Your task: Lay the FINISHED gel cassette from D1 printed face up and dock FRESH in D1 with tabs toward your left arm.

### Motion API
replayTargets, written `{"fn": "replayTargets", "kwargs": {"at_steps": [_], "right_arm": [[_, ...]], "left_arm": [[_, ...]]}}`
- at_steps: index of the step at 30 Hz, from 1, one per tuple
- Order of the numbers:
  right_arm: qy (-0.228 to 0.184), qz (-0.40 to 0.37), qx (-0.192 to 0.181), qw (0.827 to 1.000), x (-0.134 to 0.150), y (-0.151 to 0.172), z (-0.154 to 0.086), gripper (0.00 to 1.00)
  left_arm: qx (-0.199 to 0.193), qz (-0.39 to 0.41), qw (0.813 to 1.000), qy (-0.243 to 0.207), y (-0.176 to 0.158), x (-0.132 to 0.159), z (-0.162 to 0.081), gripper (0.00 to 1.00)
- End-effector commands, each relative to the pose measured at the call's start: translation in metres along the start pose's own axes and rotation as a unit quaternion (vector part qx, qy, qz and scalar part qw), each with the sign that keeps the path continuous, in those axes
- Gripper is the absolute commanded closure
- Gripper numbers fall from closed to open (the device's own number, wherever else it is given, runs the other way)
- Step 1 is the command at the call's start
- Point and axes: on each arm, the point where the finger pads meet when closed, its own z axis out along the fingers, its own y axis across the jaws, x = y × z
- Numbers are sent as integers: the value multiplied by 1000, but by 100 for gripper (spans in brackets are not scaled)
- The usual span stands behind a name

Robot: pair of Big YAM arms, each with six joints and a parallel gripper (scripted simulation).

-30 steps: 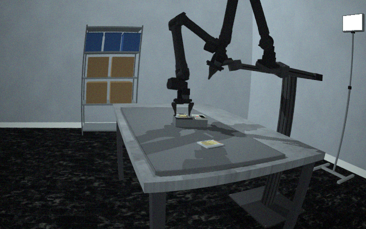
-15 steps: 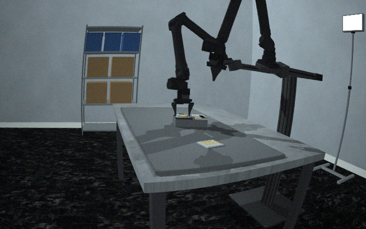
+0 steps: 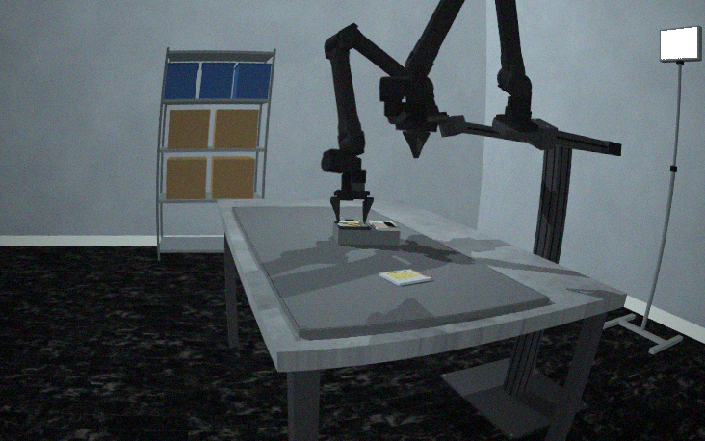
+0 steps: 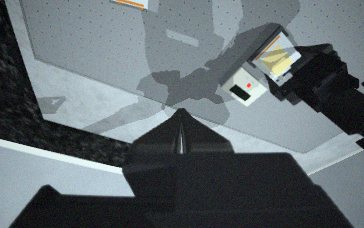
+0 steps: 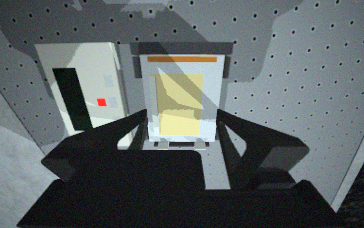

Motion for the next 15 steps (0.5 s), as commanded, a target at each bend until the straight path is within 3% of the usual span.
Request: {"fn": "replayTargets", "kwargs": {"at_steps": [1,15], "right_arm": [[-6,-2,3,1000,-4,-3,-2,100],[-6,-2,3,1000,-4,-3,-2,100]], "left_arm": [[-1,80,997,1,4,-24,-11,100],[-1,80,997,1,50,-62,-13,100]]}}
